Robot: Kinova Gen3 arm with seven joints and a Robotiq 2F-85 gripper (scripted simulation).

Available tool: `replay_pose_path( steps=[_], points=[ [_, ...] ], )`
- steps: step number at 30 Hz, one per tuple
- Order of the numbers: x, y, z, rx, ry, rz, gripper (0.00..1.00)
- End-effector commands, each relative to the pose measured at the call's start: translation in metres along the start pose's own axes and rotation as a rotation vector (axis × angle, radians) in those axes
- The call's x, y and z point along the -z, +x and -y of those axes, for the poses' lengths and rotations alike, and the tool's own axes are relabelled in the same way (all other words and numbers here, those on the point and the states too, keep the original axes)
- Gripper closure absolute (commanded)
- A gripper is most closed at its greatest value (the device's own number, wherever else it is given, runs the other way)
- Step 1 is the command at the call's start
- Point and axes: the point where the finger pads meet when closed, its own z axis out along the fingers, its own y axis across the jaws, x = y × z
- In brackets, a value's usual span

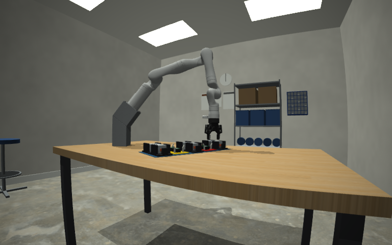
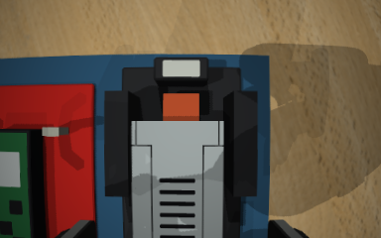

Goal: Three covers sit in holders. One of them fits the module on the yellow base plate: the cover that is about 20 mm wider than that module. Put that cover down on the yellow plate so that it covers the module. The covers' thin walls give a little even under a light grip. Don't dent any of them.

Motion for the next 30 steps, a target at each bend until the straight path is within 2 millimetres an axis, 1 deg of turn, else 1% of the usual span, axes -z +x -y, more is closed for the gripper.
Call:
replay_pose_path(
  steps=[1, 5, 14, 21, 22, 30],
  points=[
    [0.0002, -0.0031, -0.0005, 0.000, -0.001, 0.005, 0.00],
    [-0.0003, -0.0009, -0.0005, 0.000, -0.001, 0.002, 0.00],
    [-0.0095, -0.0018, 0.0000, 0.000, -0.001, 0.005, 0.00],
    [-0.0095, -0.0018, 0.0000, 0.000, -0.001, 0.005, 0.00],
    [-0.0087, 0.0008, 0.0004, -0.002, 0.000, 0.000, 0.00],
    [-0.0094, -0.0015, 0.0000, 0.000, -0.001, 0.005, 0.00]
  ],
)
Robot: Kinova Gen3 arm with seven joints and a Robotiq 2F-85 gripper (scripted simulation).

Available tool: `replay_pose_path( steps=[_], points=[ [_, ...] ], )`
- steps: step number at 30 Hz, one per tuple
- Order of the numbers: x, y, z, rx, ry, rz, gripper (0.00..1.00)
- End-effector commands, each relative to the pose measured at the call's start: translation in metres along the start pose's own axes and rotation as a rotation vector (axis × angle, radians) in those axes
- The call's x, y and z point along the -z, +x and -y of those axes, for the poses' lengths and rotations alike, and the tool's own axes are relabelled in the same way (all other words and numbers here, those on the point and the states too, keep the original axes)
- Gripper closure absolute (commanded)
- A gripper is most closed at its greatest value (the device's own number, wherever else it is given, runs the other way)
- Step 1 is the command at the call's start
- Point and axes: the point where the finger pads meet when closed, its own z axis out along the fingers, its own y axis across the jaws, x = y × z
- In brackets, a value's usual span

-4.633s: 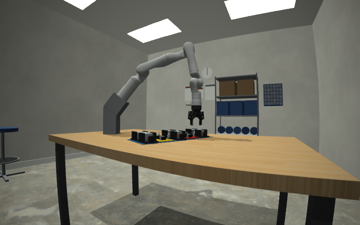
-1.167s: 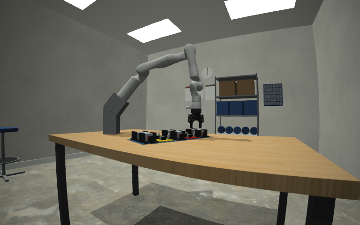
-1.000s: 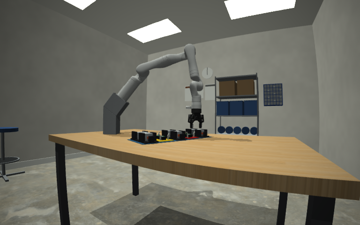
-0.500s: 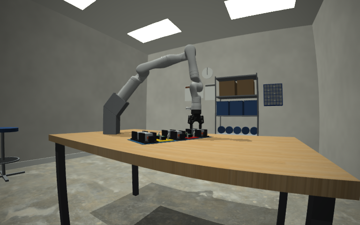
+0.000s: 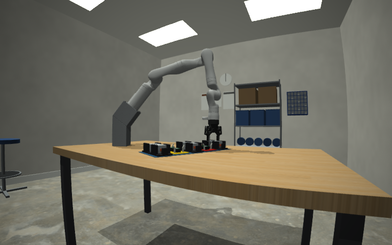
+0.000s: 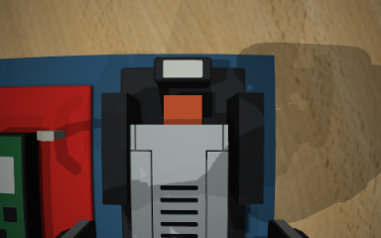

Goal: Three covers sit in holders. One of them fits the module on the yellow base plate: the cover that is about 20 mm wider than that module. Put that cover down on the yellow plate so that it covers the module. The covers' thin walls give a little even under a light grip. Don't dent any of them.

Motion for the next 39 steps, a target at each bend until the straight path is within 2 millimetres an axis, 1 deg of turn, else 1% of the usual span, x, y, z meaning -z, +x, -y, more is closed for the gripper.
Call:
replay_pose_path(
  steps=[1, 8, 9, 18, 25, 26, 35, 39],
  points=[
    [0.000, -0.004, -0.001, 0.002, -0.003, 0.008, 0.00],
    [0.000, -0.004, -0.001, 0.002, -0.003, 0.008, 0.00],
    [-0.001, -0.001, 0.000, 0.000, -0.001, 0.002, 0.00],
    [-0.010, -0.004, -0.001, 0.002, -0.003, 0.008, 0.00],
    [-0.010, -0.004, -0.001, 0.002, -0.003, 0.008, 0.00],
    [-0.010, -0.001, -0.001, -0.002, -0.002, 0.002, 0.00],
    [-0.020, -0.004, -0.001, 0.002, -0.003, 0.008, 0.00],
    [-0.020, -0.004, -0.001, 0.002, -0.003, 0.008, 0.00]
  ],
)
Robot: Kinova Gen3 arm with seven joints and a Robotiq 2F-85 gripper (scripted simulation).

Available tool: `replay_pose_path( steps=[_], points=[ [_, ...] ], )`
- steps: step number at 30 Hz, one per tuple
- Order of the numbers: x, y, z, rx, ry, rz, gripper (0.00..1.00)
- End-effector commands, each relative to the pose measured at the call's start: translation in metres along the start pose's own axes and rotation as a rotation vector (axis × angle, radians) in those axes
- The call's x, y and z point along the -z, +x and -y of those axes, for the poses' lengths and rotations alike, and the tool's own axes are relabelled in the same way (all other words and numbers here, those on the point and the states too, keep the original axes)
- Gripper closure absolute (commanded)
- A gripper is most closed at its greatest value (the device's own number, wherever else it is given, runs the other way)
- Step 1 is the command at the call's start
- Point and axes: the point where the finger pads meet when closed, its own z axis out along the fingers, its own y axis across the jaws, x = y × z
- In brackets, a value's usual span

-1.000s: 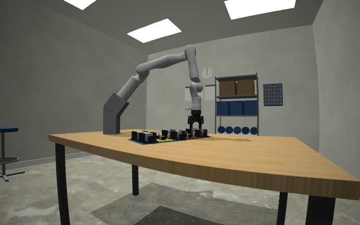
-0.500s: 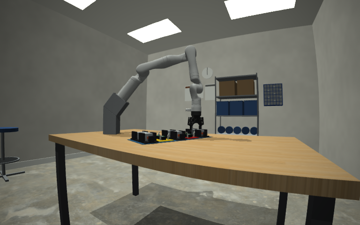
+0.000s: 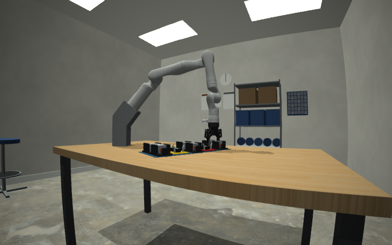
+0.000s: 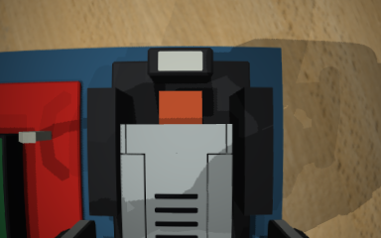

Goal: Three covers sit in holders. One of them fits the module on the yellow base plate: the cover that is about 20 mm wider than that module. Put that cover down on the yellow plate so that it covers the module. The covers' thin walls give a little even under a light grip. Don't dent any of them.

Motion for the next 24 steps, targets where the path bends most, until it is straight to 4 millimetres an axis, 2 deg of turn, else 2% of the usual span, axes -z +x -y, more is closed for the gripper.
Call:
replay_pose_path(
  steps=[1, 20, 21, 24],
  points=[
    [-0.0009, -0.0035, -0.0003, 0.006, -0.002, 0.007, 0.00],
    [-0.0014, -0.0048, -0.0005, 0.006, -0.002, 0.007, 0.00],
    [-0.0008, -0.0022, -0.0007, -0.001, -0.002, 0.003, 0.30],
    [-0.0008, -0.0022, -0.0007, -0.001, -0.002, 0.003, 0.30]
  ],
)
